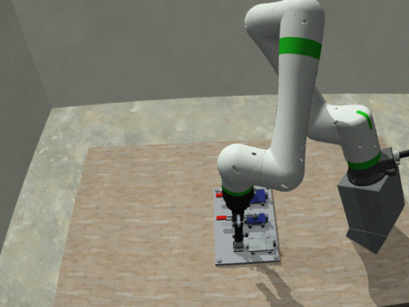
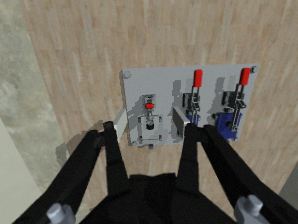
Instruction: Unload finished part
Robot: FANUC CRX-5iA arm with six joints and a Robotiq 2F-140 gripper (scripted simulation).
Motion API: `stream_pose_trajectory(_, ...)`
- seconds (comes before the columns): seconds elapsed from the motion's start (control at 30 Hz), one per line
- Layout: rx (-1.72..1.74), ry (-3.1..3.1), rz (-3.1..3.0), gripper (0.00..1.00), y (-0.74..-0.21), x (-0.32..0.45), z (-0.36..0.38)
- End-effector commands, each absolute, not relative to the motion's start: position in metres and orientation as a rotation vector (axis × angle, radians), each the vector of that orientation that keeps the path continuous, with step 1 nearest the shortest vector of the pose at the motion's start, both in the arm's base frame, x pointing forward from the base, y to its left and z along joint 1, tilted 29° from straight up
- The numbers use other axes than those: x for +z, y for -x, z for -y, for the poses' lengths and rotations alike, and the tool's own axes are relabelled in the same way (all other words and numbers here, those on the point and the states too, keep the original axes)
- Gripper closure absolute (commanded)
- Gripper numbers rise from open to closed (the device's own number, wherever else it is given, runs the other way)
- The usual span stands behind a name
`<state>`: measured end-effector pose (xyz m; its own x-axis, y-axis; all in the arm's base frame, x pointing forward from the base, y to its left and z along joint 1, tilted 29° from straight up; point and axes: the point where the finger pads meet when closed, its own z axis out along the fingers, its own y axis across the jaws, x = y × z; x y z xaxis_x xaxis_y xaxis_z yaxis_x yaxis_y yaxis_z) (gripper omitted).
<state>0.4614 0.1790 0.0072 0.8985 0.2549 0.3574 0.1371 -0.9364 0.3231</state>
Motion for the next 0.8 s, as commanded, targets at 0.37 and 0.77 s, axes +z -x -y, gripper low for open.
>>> stream_pose_trajectory(0.37, 0.579, -2.773, -0.293, 0.42, -0.436, -0.003, -0.172)
stream_pose_trajectory(0.77, 0.579, -2.773, -0.293, 0.42, -0.404, -0.015, -0.163)
